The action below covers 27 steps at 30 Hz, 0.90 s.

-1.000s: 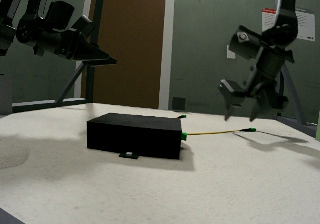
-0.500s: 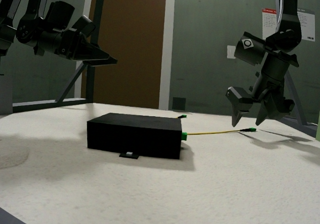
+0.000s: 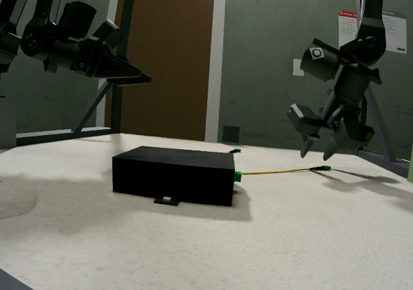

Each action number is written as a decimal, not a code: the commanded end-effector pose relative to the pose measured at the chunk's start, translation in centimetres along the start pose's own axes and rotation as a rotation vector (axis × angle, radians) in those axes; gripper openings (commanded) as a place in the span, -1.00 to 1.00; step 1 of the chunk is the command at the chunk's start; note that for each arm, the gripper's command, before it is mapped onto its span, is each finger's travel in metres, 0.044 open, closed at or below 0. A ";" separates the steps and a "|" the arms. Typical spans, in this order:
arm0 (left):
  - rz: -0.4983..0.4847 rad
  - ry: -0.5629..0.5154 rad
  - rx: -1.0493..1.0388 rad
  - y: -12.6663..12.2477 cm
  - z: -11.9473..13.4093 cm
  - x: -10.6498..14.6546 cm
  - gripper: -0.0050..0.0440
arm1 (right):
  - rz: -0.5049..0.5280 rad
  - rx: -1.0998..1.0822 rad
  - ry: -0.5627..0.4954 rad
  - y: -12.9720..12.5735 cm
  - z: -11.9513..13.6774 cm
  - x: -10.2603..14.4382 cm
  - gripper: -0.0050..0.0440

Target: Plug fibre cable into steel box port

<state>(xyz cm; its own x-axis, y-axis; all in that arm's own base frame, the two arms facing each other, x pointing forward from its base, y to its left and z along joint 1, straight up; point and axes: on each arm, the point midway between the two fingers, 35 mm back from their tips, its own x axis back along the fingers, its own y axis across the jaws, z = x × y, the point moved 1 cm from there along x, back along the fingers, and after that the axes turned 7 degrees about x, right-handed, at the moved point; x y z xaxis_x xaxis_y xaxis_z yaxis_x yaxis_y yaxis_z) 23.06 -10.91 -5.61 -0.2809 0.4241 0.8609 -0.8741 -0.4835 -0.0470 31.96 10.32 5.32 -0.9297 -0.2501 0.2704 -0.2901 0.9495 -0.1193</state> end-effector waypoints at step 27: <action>-0.025 -0.097 -1.314 -1.7 2.7 0.1 -0.20 | 0.001 -0.003 -0.018 0.0 -0.5 0.0 1.00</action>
<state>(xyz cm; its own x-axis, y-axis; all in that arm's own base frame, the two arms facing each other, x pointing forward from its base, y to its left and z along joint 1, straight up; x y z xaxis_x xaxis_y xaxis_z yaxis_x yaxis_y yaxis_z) 24.83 -11.90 -4.55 -0.2801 0.3459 0.8955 -0.7411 0.5149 -0.4307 31.96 10.32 5.32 -0.9297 -0.2501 0.2704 -0.2901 0.9495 -0.1193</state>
